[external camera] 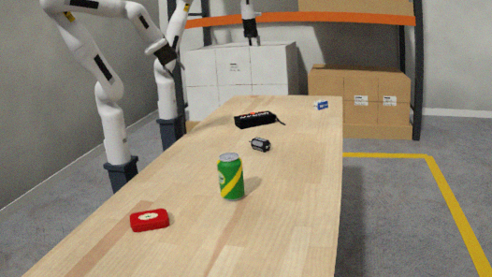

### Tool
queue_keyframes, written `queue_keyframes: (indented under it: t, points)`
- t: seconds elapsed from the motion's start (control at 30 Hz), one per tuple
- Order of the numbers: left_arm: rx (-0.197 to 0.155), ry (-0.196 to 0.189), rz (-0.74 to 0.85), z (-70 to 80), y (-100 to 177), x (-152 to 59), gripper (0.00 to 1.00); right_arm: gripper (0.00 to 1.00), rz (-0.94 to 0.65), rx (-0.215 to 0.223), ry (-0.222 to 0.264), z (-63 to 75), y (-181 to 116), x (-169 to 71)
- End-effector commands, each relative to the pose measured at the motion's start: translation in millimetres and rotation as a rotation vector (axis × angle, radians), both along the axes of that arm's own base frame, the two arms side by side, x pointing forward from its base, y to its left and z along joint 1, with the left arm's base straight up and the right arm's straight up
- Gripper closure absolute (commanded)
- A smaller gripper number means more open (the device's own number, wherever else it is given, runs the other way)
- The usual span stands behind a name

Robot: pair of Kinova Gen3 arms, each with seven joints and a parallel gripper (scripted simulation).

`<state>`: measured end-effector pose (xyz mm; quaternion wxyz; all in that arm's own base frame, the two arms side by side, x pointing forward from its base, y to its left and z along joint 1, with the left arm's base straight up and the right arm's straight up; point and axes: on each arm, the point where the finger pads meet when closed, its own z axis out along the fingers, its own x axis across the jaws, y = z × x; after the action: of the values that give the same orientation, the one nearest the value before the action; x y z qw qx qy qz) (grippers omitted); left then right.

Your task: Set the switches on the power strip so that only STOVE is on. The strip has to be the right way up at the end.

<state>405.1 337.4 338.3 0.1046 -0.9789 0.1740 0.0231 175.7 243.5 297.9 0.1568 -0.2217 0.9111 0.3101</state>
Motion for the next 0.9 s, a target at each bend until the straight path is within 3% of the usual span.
queue_keyframes:
  t: [0.0,0.87]
  points:
    - [0.002,-0.002,0.0,1.0,0.1,0.2,0.0,0.0,0.0,0.001,-0.001,0.5,0.3,0.2]
    - [0.0,-0.004,0.018,0.0,2.0,-1.9,0.0,0.0,-0.003,-0.016,0.01,1.7,6.2,5.8]
